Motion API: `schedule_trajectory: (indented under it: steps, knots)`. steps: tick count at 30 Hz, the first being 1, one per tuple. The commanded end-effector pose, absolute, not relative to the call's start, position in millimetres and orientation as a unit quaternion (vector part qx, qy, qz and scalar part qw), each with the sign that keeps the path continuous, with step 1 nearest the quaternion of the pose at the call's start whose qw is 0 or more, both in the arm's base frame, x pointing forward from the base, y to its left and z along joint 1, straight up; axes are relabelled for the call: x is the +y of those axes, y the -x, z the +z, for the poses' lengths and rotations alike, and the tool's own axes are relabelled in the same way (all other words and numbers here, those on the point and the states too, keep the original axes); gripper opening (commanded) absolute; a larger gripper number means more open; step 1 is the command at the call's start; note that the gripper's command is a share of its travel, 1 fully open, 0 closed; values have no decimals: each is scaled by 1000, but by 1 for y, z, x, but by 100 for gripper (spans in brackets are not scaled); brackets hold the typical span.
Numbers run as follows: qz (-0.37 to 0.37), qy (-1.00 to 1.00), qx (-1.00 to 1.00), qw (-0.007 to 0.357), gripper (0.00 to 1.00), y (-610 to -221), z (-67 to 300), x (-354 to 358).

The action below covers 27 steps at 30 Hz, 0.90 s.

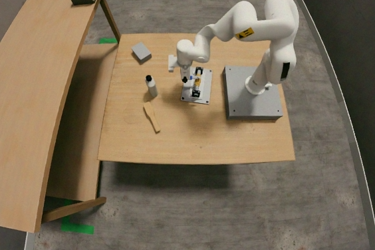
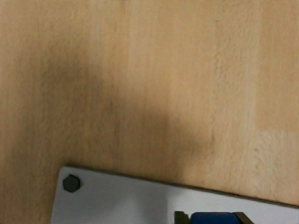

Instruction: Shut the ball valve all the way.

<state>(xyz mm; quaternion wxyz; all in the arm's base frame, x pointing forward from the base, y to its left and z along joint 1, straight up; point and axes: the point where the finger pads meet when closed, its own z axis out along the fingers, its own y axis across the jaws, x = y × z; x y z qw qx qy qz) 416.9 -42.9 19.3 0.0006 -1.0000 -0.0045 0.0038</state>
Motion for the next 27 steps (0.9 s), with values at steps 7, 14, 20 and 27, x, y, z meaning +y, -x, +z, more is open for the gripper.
schedule_trajectory:
  steps: [7,14,20,27]
  knots:
    - [2,1000,25,0,0,-418,21,-48]
    - [2,999,48,0,0,-418,21,-52]
    - [2,998,67,0,0,-418,21,-55]
    - [2,997,77,0,0,-418,21,-56]
